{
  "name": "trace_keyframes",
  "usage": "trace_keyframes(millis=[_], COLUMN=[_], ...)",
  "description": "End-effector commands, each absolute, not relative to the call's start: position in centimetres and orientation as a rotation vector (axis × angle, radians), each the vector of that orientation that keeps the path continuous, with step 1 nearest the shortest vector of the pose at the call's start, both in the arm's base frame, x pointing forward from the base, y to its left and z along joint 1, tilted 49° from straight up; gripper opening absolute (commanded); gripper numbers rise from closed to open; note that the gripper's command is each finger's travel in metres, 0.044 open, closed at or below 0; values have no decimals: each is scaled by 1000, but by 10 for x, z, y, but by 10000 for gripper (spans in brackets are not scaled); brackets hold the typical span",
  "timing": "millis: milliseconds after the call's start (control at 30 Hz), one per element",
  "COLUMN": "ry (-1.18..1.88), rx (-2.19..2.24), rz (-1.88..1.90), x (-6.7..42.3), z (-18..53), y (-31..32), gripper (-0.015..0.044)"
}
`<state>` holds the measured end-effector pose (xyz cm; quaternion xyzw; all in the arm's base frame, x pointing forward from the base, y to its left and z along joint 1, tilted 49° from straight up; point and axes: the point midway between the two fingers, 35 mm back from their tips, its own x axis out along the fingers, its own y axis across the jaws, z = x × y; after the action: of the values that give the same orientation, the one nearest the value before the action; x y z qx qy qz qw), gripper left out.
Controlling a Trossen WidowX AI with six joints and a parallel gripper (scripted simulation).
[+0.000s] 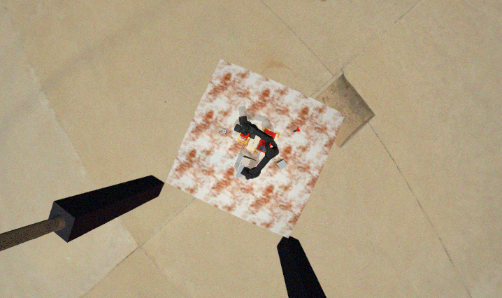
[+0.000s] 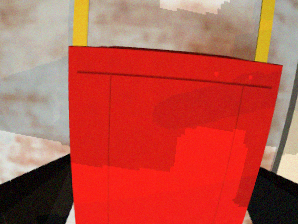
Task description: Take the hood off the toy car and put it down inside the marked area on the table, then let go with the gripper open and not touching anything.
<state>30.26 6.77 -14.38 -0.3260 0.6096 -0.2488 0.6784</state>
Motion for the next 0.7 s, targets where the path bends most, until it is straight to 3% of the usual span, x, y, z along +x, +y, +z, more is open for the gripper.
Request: trace_keyframes(millis=[0, 533, 667], ry=[1365, 1369, 1368], rx=[-738, -732, -733], rz=[-558, -559, -557], x=[303, 303, 301], z=[-145, -144, -131], y=[66, 67, 84], gripper=[0, 420, 440])
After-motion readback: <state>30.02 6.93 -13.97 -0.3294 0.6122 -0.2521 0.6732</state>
